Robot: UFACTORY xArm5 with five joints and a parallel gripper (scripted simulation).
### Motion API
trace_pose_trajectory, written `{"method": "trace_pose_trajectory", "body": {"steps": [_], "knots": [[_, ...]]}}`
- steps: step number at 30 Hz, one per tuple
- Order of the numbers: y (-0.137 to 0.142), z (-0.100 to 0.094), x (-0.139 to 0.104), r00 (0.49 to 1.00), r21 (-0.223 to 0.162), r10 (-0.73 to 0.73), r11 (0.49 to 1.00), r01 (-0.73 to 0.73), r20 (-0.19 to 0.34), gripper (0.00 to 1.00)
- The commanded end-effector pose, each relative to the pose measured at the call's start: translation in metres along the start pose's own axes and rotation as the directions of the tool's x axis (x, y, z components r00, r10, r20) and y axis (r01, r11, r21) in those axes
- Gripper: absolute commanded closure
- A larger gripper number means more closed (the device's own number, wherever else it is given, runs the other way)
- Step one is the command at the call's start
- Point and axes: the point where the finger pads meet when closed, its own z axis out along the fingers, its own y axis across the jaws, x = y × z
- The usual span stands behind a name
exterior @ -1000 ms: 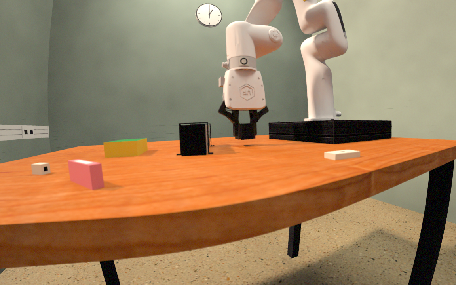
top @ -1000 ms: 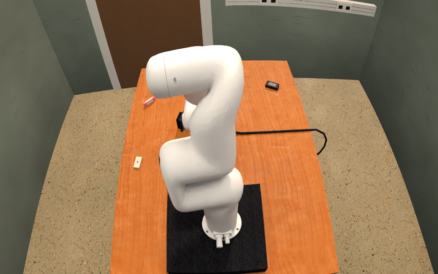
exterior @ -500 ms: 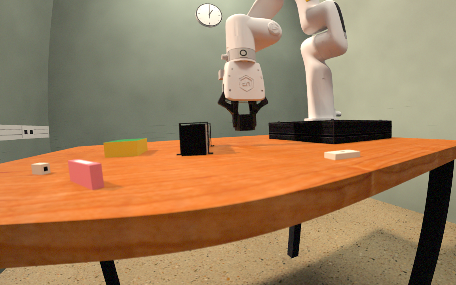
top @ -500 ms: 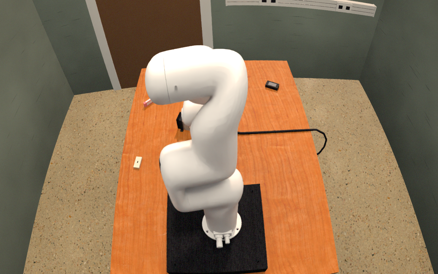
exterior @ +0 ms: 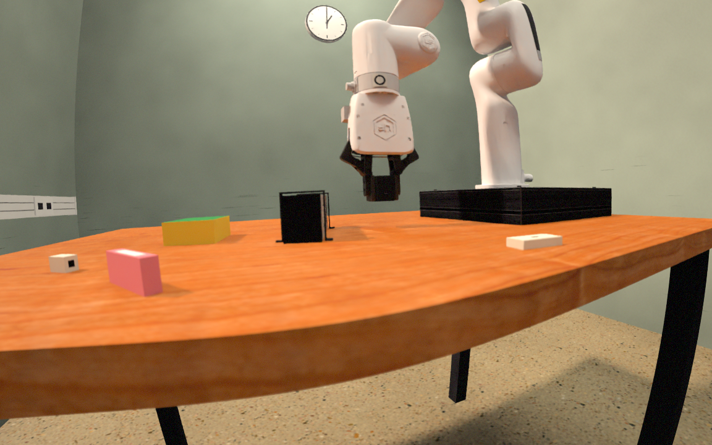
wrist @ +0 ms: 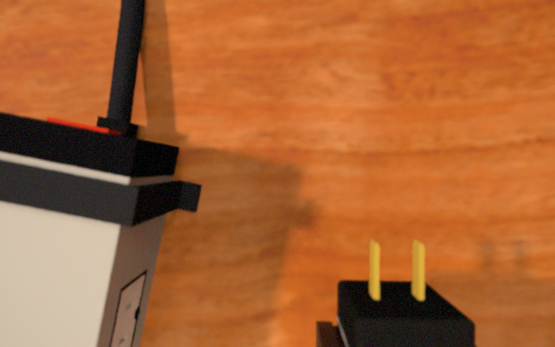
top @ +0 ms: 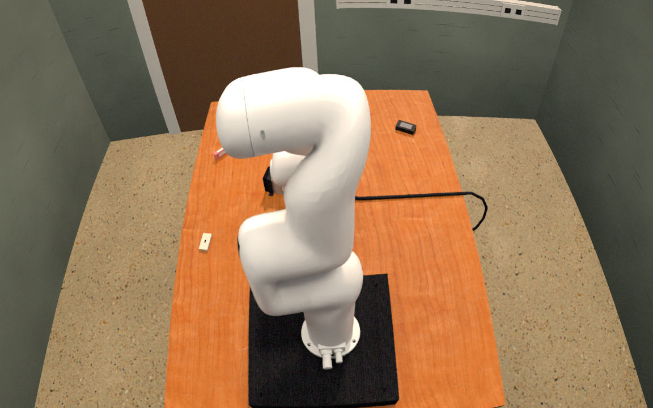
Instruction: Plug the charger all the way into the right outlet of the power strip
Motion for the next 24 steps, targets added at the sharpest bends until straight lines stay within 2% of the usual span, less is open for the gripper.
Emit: {"method": "trace_pose_trajectory", "body": {"steps": [1, 4, 7, 9, 12, 15, 17, 18, 21, 24], "knots": [[-0.001, -0.001, 0.000, 1.000, 0.003, -0.010, 1.000, 0.010, 0.001, 1.00], [-0.001, -0.001, -0.001, 0.997, 0.003, -0.078, 0.997, 0.078, 0.001, 1.00], [-0.001, -0.001, -0.002, 0.975, 0.003, -0.222, 0.975, 0.222, 0.000, 1.00], [-0.002, -0.001, -0.003, 0.936, 0.004, -0.352, 0.936, 0.352, 0.000, 1.00], [-0.002, -0.001, -0.005, 0.883, 0.004, -0.469, 0.883, 0.469, -0.001, 1.00], [-0.002, -0.001, -0.007, 0.810, 0.004, -0.587, 0.810, 0.587, -0.001, 1.00], [-0.002, -0.001, -0.007, 0.810, 0.004, -0.587, 0.810, 0.587, -0.001, 1.00], [-0.002, -0.001, -0.008, 0.722, 0.004, -0.692, 0.722, 0.692, -0.002, 1.00], [-0.002, -0.001, -0.010, 0.636, 0.004, -0.772, 0.636, 0.772, -0.003, 1.00], [-0.003, -0.001, -0.011, 0.523, 0.003, -0.852, 0.523, 0.852, -0.003, 1.00]]}}
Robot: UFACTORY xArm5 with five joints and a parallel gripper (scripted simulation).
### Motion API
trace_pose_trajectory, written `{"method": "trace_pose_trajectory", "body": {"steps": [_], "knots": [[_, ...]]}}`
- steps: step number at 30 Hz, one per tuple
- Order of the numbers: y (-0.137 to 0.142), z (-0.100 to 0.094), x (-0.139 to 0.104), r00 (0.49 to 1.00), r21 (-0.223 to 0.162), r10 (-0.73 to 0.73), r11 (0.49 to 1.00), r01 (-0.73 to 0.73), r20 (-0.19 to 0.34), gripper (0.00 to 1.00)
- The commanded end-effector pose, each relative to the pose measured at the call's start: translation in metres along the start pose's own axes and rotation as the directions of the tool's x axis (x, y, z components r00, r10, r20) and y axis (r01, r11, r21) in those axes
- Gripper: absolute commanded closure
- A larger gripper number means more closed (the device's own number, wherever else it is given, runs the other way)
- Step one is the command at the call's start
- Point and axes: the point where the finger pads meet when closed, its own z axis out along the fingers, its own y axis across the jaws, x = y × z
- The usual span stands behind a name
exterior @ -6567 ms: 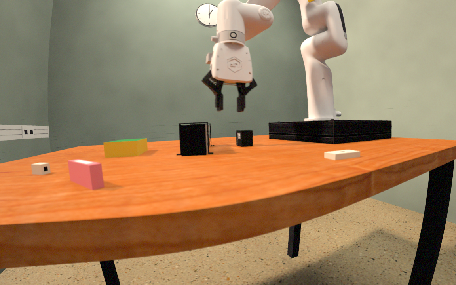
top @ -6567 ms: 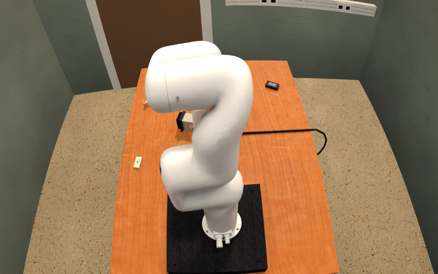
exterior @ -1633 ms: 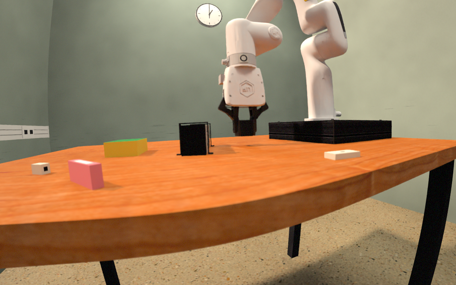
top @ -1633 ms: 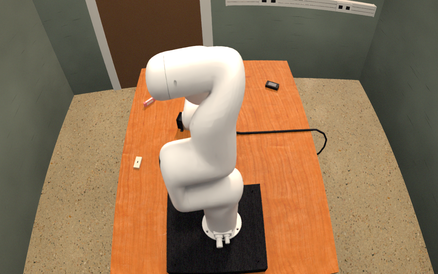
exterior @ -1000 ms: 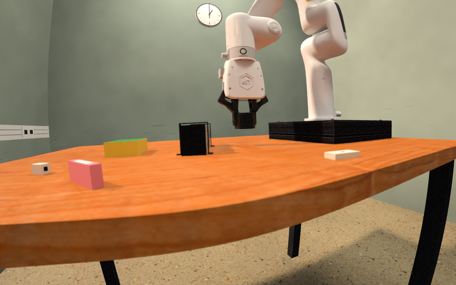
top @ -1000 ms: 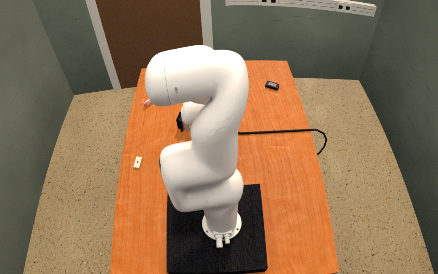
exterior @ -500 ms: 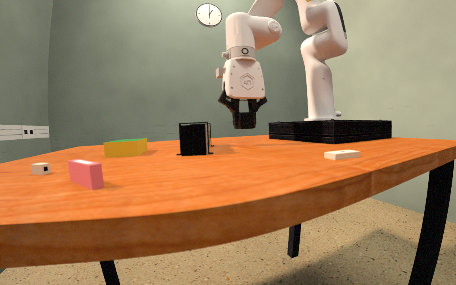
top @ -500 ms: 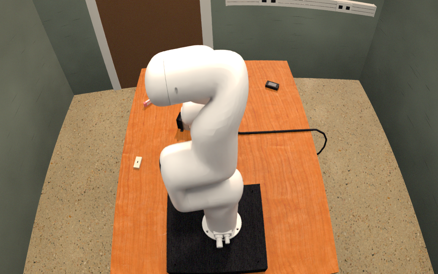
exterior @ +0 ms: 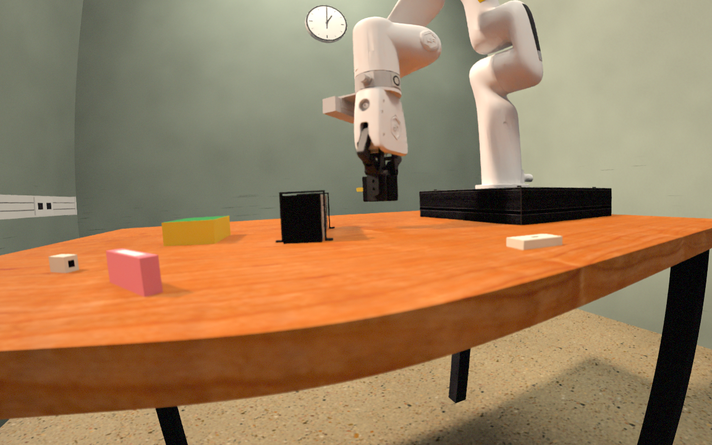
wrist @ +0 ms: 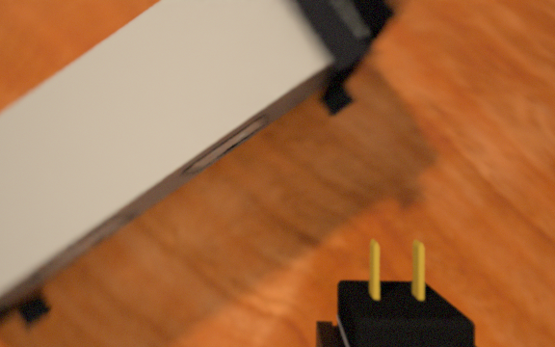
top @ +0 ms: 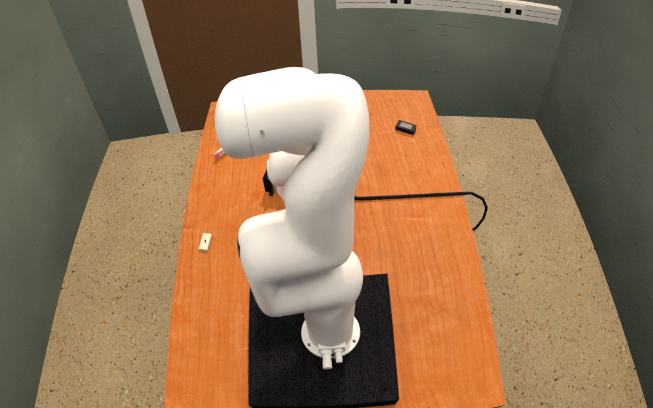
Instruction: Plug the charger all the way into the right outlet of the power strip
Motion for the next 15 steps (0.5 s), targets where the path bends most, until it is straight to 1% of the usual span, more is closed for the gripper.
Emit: {"method": "trace_pose_trajectory", "body": {"steps": [1, 4, 8, 15], "knots": [[-0.0029, -0.0008, -0.0008, 0.961, 0.002, -0.276, 0.961, 0.276, -0.002, 1.00], [-0.0032, -0.0008, -0.0010, 0.914, 0.002, -0.406, 0.914, 0.406, -0.003, 1.00], [-0.0032, -0.0008, -0.0010, 0.830, 0.001, -0.557, 0.830, 0.557, -0.003, 1.00], [-0.0032, -0.0003, -0.0010, 0.830, 0.001, -0.557, 0.830, 0.557, -0.003, 1.00]]}}
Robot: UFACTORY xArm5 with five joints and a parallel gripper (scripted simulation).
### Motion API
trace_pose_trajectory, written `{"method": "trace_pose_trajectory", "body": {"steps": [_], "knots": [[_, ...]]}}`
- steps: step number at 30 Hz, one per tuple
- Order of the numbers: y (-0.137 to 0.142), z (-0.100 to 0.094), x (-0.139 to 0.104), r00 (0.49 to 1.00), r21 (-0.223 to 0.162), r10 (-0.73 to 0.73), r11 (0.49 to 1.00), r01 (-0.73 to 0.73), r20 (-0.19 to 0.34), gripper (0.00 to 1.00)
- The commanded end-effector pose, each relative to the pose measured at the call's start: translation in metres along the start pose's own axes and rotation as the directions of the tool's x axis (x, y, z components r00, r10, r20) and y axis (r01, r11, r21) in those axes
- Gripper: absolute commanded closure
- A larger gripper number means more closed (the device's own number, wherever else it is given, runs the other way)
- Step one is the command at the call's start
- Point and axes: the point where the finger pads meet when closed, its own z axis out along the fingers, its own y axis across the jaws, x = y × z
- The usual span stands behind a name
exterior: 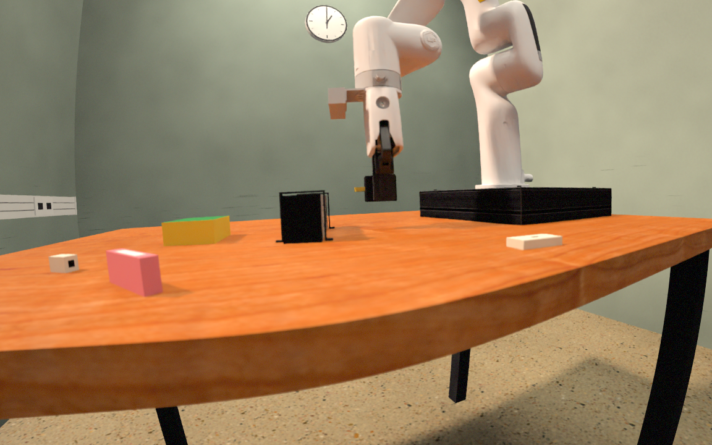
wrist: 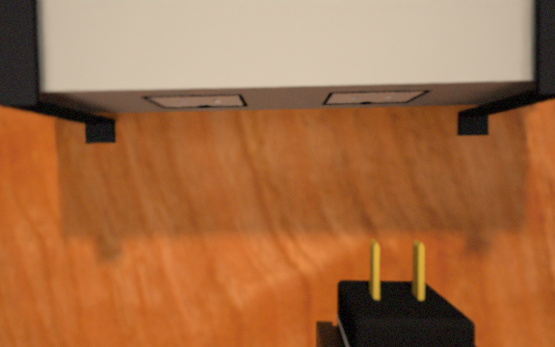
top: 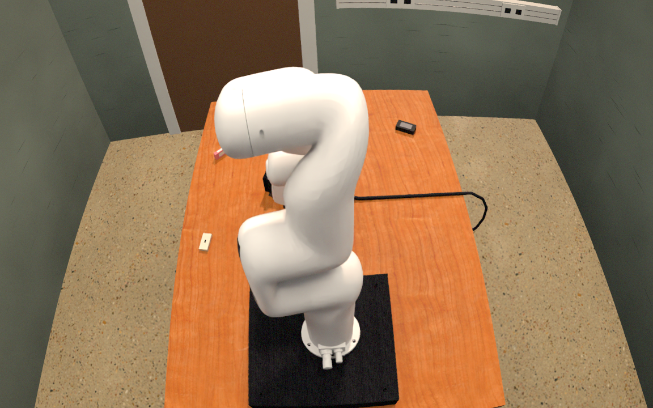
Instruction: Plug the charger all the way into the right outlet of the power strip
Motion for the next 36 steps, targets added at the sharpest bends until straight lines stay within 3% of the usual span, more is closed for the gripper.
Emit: {"method": "trace_pose_trajectory", "body": {"steps": [1, 36], "knots": [[-0.001, 0.000, 0.001, 1.000, 0.001, -0.020, 1.000, 0.020, -0.003, 1.00], [0.000, 0.026, 0.001, 1.000, 0.001, -0.020, 1.000, 0.020, -0.003, 1.00]]}}
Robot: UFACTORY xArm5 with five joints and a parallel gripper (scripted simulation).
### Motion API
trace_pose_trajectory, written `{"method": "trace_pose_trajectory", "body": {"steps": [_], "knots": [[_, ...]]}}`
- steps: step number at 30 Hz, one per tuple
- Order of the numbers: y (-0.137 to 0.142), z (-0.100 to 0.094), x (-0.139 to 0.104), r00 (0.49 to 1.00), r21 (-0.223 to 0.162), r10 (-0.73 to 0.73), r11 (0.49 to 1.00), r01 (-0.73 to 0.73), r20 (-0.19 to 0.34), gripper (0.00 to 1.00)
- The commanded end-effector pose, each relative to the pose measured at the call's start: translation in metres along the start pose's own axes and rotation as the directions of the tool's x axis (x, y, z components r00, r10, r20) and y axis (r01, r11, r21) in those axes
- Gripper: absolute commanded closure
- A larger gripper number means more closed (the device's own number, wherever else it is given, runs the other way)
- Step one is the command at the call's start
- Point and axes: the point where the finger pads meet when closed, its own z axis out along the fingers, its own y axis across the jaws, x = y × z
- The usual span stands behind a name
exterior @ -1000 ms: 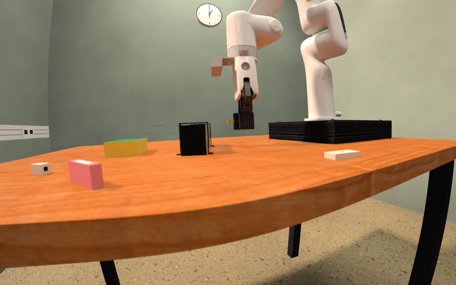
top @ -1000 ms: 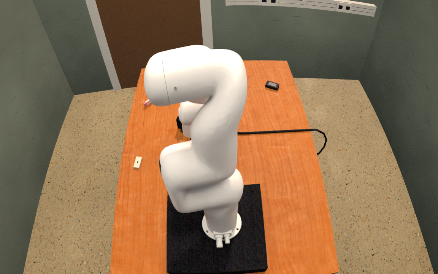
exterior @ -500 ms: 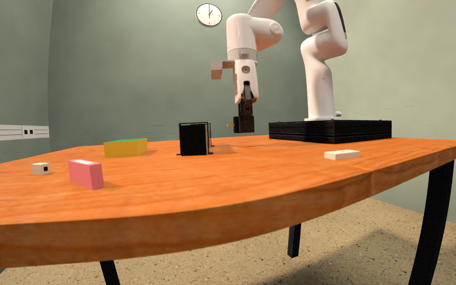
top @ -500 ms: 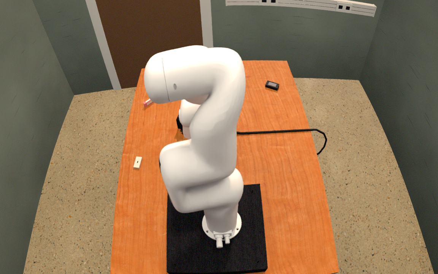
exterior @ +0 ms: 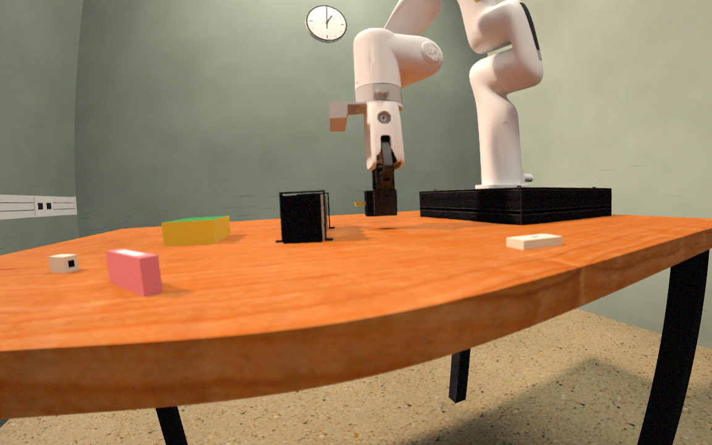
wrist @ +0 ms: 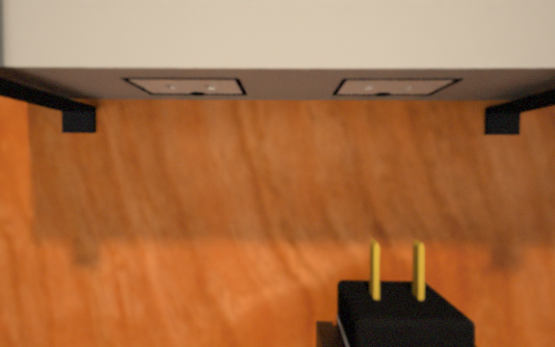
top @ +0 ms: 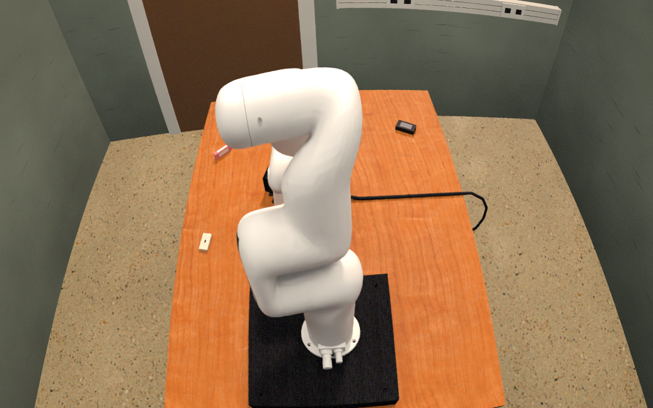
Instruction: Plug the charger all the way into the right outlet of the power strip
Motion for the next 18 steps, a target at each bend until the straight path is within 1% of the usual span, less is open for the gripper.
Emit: {"method": "trace_pose_trajectory", "body": {"steps": [1, 18], "knots": [[-0.0005, 0.0036, 0.0012, 1.000, 0.001, 0.000, 1.000, 0.000, -0.003, 1.00], [-0.0003, 0.0105, 0.0013, 1.000, 0.001, 0.000, 1.000, 0.000, -0.003, 1.00]]}}
